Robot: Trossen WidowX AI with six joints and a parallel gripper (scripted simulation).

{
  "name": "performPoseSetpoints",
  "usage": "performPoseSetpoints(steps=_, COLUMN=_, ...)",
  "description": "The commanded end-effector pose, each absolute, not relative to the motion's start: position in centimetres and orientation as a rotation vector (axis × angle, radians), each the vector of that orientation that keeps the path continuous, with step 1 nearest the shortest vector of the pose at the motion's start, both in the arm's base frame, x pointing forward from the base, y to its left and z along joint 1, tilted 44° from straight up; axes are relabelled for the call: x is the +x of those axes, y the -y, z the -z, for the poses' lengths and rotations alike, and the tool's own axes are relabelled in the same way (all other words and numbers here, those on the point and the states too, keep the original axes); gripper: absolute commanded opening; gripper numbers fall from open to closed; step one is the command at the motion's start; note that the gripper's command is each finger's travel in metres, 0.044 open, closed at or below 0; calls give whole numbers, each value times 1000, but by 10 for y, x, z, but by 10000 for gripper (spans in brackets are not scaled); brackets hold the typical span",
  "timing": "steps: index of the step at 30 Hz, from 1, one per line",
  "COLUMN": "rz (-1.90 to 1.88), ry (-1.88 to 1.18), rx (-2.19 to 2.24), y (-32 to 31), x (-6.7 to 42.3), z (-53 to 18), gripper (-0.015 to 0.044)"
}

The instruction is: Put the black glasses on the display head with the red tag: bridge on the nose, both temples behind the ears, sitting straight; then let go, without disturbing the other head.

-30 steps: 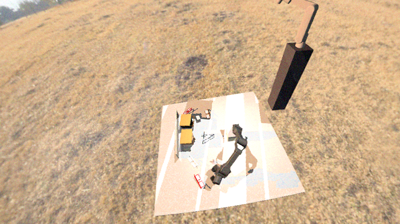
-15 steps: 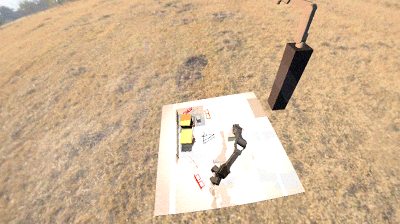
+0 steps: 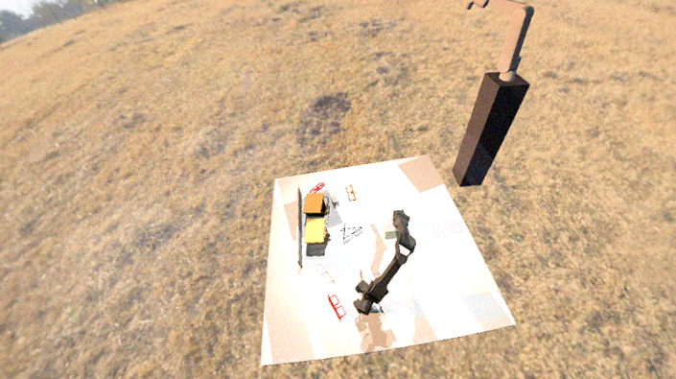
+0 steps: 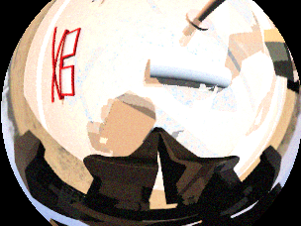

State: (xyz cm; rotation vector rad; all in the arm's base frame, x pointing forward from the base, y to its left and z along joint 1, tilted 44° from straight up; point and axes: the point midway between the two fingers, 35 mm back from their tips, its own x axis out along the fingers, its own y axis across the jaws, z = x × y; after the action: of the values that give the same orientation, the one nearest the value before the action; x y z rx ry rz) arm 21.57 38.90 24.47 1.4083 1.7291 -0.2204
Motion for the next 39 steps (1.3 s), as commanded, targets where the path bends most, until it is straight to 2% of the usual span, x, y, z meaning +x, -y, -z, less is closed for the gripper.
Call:
performPoseSetpoints(steps=1, rz=221, ry=-1733, rx=1404, y=-391, x=218, z=-244, gripper=0)
performPoseSetpoints(steps=39, rz=220, ry=-1732, rx=1404, y=-396, x=232, z=-250, gripper=0)
